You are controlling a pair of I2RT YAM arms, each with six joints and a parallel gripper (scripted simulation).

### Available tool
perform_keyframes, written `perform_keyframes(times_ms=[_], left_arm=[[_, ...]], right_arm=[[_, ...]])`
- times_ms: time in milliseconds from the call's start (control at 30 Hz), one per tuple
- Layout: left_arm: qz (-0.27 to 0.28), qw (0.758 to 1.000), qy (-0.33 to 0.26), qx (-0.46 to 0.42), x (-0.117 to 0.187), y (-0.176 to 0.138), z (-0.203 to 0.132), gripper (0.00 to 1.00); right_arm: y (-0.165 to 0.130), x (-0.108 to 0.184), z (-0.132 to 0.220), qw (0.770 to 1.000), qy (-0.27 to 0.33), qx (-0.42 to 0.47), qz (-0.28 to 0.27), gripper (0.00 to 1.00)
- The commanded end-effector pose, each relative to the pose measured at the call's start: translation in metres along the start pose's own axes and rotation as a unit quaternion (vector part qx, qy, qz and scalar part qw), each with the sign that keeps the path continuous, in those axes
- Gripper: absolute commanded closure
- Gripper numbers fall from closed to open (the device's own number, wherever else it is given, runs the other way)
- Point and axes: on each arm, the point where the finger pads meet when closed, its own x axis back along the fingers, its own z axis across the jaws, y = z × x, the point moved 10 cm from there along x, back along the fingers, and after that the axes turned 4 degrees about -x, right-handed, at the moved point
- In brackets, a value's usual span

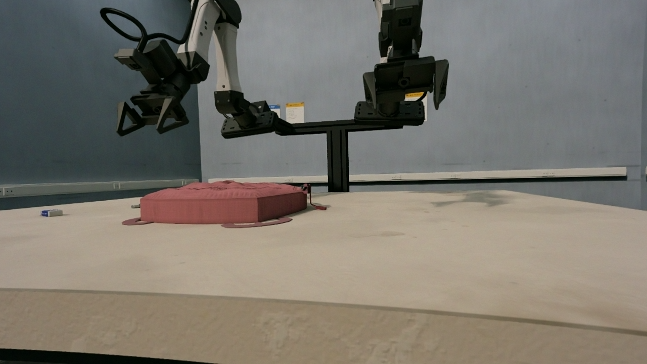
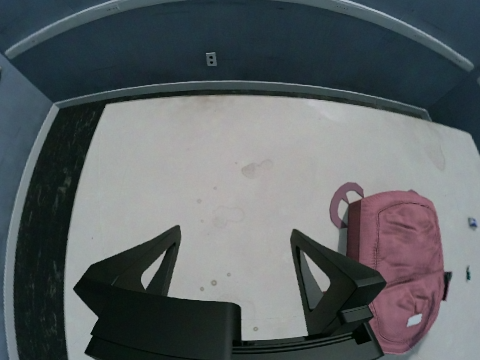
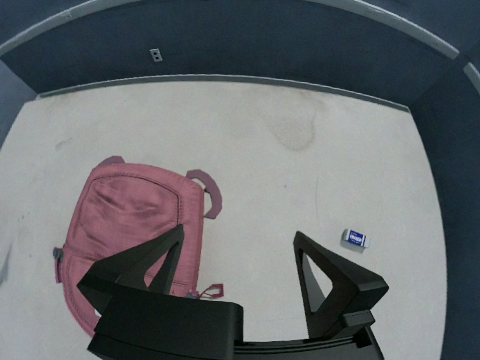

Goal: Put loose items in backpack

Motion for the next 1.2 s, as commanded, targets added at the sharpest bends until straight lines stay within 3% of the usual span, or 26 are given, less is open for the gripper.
perform_keyframes(times_ms=[0,533,567,1167], left_arm=[[-0.010,1.000,0.002,-0.001,0.0011,0.0051,0.0010,0.00],[-0.010,1.000,0.002,-0.001,0.0011,0.0051,0.0010,0.00],[-0.010,1.000,0.002,-0.001,0.0011,0.0051,0.0010,0.10],[-0.010,1.000,0.002,-0.001,0.0011,0.0051,0.0010,0.10]], right_arm=[[0.0056,0.0009,0.0013,1.000,0.003,0.002,-0.011,0.00],[0.0056,0.0009,0.0013,1.000,0.003,0.002,-0.011,0.00],[0.0056,0.0009,0.0013,1.000,0.003,0.002,-0.011,0.10],[0.0056,0.0009,0.0013,1.000,0.003,0.002,-0.011,0.10]])
